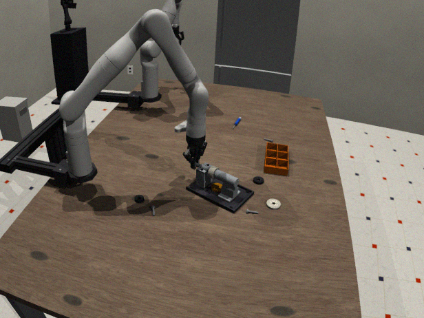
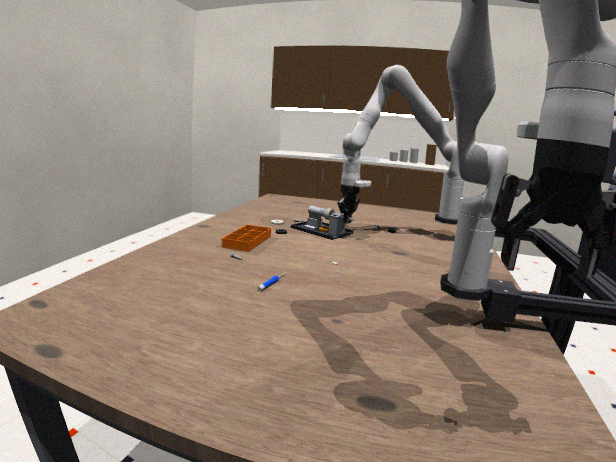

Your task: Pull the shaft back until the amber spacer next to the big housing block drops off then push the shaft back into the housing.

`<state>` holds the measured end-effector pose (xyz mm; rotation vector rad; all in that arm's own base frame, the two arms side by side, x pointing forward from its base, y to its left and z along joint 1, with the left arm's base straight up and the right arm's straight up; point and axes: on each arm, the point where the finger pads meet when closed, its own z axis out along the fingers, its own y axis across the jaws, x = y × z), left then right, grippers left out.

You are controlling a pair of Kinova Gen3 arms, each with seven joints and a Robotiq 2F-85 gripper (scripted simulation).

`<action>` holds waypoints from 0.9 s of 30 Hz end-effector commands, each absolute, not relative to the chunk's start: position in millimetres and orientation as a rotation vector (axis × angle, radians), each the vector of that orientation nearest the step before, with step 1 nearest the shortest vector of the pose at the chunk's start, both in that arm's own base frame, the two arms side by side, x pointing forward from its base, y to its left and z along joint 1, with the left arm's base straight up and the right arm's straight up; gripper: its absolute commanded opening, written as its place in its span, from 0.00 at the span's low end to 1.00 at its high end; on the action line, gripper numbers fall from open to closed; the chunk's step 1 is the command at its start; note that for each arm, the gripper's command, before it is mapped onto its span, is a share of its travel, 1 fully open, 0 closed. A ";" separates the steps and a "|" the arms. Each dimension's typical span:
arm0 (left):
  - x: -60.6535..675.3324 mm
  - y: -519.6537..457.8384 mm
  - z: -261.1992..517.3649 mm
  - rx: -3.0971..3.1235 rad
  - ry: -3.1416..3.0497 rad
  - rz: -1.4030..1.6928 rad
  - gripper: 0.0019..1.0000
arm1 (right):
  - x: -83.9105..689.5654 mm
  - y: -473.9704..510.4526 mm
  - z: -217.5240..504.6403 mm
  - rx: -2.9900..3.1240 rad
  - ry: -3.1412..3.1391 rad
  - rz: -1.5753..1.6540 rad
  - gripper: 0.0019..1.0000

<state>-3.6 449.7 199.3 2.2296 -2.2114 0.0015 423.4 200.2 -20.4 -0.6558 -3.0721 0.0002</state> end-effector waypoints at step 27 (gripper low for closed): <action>-3.7 450.0 200.0 2.231 -2.212 0.000 1.00 | 428.4 198.6 -19.6 -0.656 -3.074 -0.002 1.00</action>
